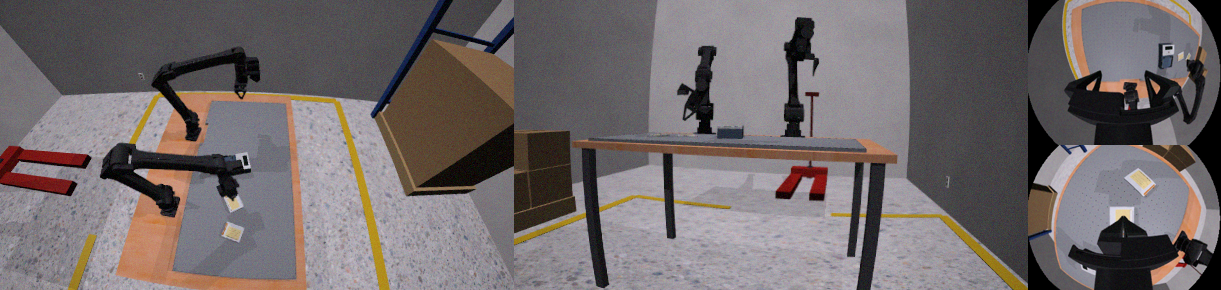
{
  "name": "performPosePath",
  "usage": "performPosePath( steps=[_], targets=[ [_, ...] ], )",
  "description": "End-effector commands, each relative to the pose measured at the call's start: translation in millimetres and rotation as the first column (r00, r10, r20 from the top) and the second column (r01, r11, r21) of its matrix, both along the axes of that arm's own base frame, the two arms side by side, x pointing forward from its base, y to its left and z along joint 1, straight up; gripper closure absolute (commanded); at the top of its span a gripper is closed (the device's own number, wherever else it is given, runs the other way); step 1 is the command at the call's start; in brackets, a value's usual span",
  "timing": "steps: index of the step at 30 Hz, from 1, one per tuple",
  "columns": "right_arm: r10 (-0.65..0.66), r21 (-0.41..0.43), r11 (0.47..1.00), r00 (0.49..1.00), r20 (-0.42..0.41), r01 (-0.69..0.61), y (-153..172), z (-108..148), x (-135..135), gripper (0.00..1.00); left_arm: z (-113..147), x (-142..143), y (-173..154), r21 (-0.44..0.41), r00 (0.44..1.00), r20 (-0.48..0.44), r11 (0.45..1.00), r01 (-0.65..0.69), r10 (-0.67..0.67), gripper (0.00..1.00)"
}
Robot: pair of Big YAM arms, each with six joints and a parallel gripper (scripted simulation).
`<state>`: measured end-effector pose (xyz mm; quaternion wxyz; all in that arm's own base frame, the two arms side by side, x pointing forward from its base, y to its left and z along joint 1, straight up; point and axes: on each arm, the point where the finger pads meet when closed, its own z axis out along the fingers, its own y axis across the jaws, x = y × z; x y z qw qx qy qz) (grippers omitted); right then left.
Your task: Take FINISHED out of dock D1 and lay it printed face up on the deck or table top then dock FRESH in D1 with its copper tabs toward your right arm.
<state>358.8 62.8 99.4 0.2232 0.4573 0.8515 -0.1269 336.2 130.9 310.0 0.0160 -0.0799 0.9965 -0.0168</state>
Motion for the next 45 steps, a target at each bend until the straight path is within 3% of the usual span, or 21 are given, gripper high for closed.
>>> performPosePath(
  steps=[1,16,17,45],
  targets=[
    [-0.005,0.003,1.0,1.0,0.01,0.005,4.5,-2.7,2.0,1.0,20.2,4.7,2.7,0.012,0.999,0.039,1.0,0.008,-0.009,0.0],
    [-0.005,0.003,1.0,1.0,0.01,0.005,4.5,-2.7,2.0,1.0,20.2,4.7,2.7,0.012,0.999,0.039,1.0,0.008,-0.009,0.0],
    [0.0,0.003,1.0,1.0,0.009,0.0,3.8,-1.6,2.0,0.02,20.2,4.7,2.7,0.012,0.999,0.039,1.0,0.008,-0.009,0.0],
    [0.0,0.003,1.0,1.0,0.009,0.0,0.9,3.1,2.2,0.02,20.2,4.7,2.7,0.012,0.999,0.039,1.0,0.008,-0.009,0.0]
  ],
)
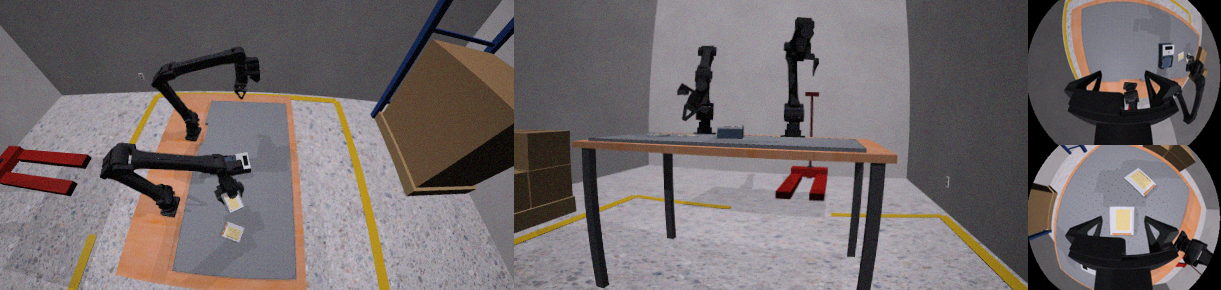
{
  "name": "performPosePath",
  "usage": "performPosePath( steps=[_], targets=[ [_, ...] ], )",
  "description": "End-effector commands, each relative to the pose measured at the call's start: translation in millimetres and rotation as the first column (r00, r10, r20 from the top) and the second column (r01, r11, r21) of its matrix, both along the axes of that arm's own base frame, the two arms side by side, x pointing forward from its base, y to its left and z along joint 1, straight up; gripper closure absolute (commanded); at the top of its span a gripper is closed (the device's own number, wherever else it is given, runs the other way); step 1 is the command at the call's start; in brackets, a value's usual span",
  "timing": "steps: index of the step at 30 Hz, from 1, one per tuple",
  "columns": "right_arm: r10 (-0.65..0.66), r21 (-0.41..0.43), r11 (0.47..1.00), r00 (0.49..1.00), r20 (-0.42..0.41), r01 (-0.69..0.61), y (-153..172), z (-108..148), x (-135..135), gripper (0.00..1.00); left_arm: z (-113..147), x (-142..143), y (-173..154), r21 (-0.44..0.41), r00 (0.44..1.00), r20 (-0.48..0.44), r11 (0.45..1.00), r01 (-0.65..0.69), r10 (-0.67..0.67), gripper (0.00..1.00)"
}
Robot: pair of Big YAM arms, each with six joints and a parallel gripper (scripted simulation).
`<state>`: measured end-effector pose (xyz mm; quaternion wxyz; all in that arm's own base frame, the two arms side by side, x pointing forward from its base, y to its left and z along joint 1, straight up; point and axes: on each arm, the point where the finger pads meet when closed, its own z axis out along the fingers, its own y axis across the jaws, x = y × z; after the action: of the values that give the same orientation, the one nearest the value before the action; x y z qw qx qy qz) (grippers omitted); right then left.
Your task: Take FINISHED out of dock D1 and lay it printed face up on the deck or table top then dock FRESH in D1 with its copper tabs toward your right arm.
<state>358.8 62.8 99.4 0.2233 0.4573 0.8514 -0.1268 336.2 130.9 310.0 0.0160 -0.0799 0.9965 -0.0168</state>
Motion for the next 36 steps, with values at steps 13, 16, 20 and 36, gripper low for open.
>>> performPosePath(
  steps=[13,16,20,36],
  targets=[
    [-0.005,0.006,1.0,1.0,0.021,0.005,1,-5,2,0.02,20,5,3,0.012,0.999,0.039,1.0,0.008,-0.009,0.0],
    [-0.005,0.006,1.0,1.0,0.021,0.005,1,-5,2,0.02,20,5,3,0.012,0.999,0.039,1.0,0.008,-0.009,0.0],
    [-0.009,0.005,1.0,1.0,0.021,0.009,1,-8,2,0.02,20,5,3,0.012,0.999,0.039,1.0,0.008,-0.009,0.0],
    [-0.009,0.005,1.0,1.0,0.021,0.009,2,-13,2,0.02,20,5,3,0.012,0.999,0.039,1.0,0.008,-0.009,0.0]
  ],
)
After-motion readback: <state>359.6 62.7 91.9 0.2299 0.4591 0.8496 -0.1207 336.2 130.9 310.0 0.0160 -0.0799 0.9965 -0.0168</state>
